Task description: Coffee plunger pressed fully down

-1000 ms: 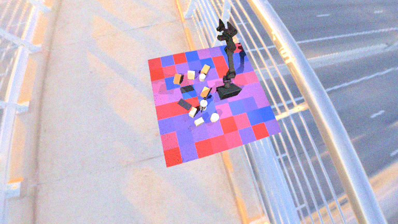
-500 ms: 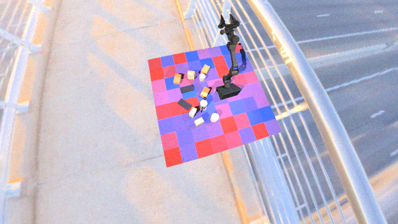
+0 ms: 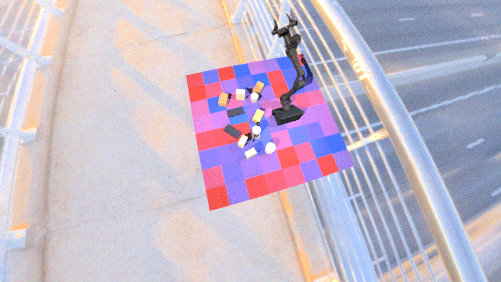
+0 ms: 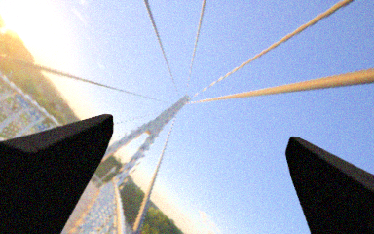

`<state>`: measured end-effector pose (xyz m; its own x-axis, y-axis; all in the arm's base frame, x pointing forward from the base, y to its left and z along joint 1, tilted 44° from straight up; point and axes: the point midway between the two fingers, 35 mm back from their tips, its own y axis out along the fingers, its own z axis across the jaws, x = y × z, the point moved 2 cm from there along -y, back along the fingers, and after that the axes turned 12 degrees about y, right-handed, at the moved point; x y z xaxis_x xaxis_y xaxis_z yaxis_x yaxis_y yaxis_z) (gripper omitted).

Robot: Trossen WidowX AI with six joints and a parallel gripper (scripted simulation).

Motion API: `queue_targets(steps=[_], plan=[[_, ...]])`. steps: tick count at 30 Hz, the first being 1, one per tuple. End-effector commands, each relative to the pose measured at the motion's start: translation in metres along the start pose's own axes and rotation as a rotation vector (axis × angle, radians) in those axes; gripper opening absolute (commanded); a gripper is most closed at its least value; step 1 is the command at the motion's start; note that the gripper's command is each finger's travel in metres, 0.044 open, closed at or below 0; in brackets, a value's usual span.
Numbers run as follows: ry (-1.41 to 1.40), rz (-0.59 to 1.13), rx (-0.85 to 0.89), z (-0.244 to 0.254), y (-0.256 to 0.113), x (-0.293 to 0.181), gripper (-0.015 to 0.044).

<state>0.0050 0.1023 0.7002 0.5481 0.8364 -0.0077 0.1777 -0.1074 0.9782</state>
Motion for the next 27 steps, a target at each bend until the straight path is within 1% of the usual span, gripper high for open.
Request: queue_targets(steps=[1,4,6,11,15,19,21,27], plan=[[0.111,0.048,0.026,0.009,0.002,-0.024,0.0440],[0.270,0.130,0.073,0.033,0.007,-0.059,0.0440],[0.335,0.151,0.117,0.050,0.006,-0.071,0.0440],[0.565,0.269,0.205,0.101,0.006,-0.107,0.0440],[0.617,0.292,0.259,0.126,0.006,-0.115,0.0440],[0.767,0.378,0.353,0.176,0.000,-0.124,0.0440],[0.813,0.351,0.404,0.193,0.000,-0.117,0.0440],[0.961,0.438,0.520,0.247,-0.013,-0.108,0.0440]])
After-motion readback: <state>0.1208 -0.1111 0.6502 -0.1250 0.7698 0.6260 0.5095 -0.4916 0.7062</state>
